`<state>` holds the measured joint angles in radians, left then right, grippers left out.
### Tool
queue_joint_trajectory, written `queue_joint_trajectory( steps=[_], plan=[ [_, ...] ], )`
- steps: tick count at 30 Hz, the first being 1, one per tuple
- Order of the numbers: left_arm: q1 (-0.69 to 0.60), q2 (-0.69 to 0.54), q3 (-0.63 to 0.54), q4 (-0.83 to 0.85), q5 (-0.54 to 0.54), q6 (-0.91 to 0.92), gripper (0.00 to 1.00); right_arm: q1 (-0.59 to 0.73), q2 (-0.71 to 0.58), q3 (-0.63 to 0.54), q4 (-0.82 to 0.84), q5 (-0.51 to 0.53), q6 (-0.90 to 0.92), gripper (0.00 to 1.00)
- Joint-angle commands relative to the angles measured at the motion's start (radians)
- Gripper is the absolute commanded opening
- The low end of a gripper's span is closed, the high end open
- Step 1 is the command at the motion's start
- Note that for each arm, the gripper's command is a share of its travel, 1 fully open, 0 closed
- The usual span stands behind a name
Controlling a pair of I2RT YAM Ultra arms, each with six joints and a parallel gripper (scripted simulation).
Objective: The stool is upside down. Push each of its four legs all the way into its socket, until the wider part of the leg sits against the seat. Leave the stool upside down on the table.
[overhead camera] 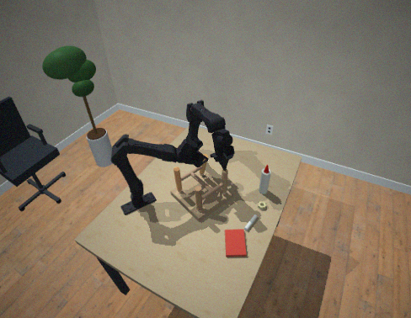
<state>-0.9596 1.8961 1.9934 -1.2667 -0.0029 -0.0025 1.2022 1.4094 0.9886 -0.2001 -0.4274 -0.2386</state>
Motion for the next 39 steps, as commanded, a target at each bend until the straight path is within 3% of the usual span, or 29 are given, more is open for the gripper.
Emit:
queue_joint_trajectory(
  steps=[1,25,39],
  plan=[
    [0.000,0.031,-0.060,-0.082,0.005,0.000,0.00,0.043,-0.017,-0.020,-0.057,-0.120,-0.048,0.28],
    [0.000,0.053,-0.069,-0.149,0.006,0.000,0.00,0.060,-0.023,-0.024,-0.087,-0.185,-0.044,0.28],
    [-0.001,-0.025,-0.201,-0.041,0.005,-0.002,0.00,0.062,-0.023,-0.024,-0.089,-0.177,-0.043,0.28]
  ],
)
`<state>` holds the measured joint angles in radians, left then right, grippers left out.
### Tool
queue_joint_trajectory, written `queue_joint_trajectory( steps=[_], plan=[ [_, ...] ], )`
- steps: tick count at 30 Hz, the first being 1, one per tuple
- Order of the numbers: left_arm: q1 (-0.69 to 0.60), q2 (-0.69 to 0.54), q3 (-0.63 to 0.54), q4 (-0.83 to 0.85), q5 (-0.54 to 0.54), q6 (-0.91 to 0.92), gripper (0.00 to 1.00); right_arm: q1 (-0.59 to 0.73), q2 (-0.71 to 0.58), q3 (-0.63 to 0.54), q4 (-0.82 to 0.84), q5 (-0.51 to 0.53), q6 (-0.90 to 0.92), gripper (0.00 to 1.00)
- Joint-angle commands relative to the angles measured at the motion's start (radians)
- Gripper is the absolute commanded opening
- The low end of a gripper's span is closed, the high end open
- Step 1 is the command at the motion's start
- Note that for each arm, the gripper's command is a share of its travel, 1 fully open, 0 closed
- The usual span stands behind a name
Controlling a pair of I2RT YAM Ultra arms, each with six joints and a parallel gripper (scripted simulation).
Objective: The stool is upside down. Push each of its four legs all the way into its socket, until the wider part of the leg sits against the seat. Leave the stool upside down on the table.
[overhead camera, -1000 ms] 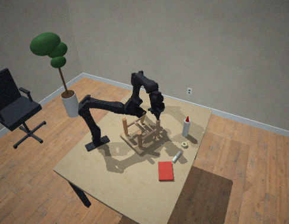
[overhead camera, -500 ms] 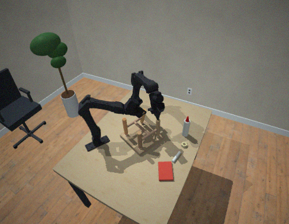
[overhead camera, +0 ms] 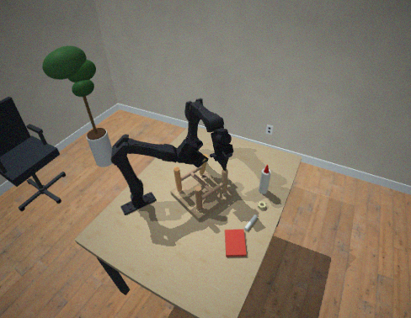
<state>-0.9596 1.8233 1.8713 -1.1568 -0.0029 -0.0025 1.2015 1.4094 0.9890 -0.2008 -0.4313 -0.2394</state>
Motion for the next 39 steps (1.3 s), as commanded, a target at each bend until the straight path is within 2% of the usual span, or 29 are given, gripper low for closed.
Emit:
queue_joint_trajectory(
  steps=[1,5,13,14,39],
  plan=[
    [-0.001,0.045,-0.085,-0.145,0.005,-0.002,0.00,0.063,-0.023,-0.024,-0.088,-0.174,-0.043,0.28],
    [-0.002,0.021,-0.112,-0.138,0.005,-0.002,0.00,0.064,-0.023,-0.024,-0.088,-0.172,-0.042,0.28],
    [-0.003,0.040,-0.092,-0.132,0.004,-0.003,0.00,0.066,-0.023,-0.024,-0.089,-0.167,-0.042,0.28],
    [0.001,-0.022,-0.014,0.020,-0.001,0.001,0.00,0.002,0.007,0.004,0.012,0.026,-0.048,0.28],
    [0.001,0.024,-0.052,-0.057,0.000,0.001,0.00,0.040,-0.016,-0.021,-0.032,-0.068,-0.046,0.28]
  ],
)
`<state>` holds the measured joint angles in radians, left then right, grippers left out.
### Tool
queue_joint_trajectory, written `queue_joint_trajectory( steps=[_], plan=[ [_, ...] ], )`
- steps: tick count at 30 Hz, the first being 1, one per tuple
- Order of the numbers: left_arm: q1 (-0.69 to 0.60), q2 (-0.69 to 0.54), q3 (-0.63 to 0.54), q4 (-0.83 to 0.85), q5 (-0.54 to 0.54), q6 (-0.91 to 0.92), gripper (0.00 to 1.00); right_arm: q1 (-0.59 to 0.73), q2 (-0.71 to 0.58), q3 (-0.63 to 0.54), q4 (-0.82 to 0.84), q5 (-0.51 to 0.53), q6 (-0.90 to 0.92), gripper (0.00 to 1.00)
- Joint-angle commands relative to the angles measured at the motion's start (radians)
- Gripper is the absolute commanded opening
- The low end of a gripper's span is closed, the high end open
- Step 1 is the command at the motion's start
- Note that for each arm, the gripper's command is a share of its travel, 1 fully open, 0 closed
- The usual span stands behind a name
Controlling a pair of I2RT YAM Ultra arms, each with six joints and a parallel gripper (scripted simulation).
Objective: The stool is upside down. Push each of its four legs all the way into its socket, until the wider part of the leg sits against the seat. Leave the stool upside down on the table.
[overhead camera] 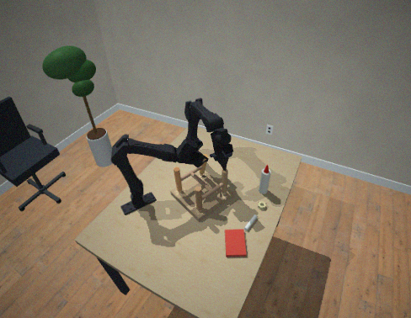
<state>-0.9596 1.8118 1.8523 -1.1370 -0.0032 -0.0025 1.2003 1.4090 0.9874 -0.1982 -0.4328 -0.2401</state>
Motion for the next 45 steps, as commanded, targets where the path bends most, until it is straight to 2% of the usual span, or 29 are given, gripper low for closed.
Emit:
queue_joint_trajectory(
  steps=[1,26,36,45],
  plan=[
    [0.001,0.036,-0.033,-0.080,0.001,0.001,0.00,0.042,-0.016,-0.020,-0.036,-0.070,-0.045,0.28],
    [0.001,0.066,-0.044,-0.160,0.003,0.000,0.00,0.070,-0.024,-0.025,-0.073,-0.160,-0.040,0.28],
    [0.000,0.038,-0.107,-0.129,0.003,0.000,0.00,0.080,-0.028,-0.028,-0.085,-0.187,-0.039,0.28],
    [0.000,-0.004,-0.171,-0.071,0.003,-0.001,0.00,0.120,-0.055,-0.056,-0.069,-0.147,-0.002,0.28]
  ],
)
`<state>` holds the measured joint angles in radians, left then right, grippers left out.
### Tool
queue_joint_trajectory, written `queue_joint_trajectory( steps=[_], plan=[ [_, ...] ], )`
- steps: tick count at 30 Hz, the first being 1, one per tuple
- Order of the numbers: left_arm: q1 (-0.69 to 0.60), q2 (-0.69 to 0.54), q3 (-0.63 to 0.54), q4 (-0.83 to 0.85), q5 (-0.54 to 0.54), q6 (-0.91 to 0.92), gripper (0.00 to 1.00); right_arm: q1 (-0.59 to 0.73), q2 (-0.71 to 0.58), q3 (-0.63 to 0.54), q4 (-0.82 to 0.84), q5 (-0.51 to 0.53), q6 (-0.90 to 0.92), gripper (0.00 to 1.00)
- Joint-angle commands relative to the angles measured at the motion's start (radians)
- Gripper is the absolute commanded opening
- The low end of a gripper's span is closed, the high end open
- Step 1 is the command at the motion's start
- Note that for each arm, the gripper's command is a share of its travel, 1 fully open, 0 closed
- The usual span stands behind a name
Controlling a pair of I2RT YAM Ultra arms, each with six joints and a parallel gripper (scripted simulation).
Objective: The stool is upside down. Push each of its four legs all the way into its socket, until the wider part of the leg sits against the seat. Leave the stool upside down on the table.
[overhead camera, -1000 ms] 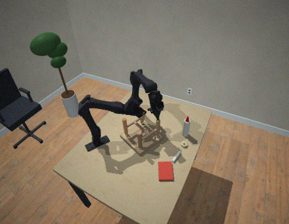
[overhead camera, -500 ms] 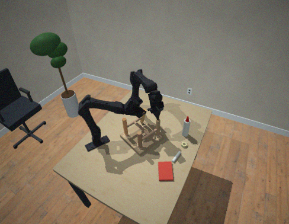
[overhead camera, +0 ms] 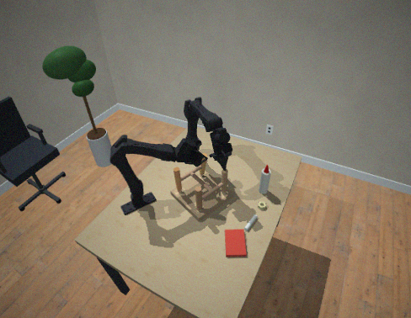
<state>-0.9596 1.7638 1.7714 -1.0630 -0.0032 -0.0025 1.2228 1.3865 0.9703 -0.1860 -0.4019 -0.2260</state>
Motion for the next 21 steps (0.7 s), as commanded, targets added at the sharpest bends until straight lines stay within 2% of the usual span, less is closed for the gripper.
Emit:
queue_joint_trajectory(
  steps=[1,4,13,14,21],
  plan=[
    [0.000,0.041,-0.095,-0.140,0.003,0.000,0.00,0.103,-0.036,-0.043,-0.077,-0.171,-0.012,0.28],
    [0.000,0.038,-0.100,-0.136,0.003,-0.001,0.00,0.108,-0.042,-0.048,-0.072,-0.164,-0.010,0.28],
    [0.000,0.024,-0.130,-0.099,0.003,-0.001,0.00,0.178,-0.082,-0.096,-0.026,-0.058,0.037,0.28],
    [0.011,-0.060,-0.022,0.029,-0.005,0.005,0.00,0.082,-0.029,-0.049,0.070,0.144,-0.037,0.28],
    [0.001,-0.072,-0.004,0.026,0.000,0.004,0.00,0.068,-0.028,-0.032,0.063,0.145,-0.037,0.28]
  ],
)
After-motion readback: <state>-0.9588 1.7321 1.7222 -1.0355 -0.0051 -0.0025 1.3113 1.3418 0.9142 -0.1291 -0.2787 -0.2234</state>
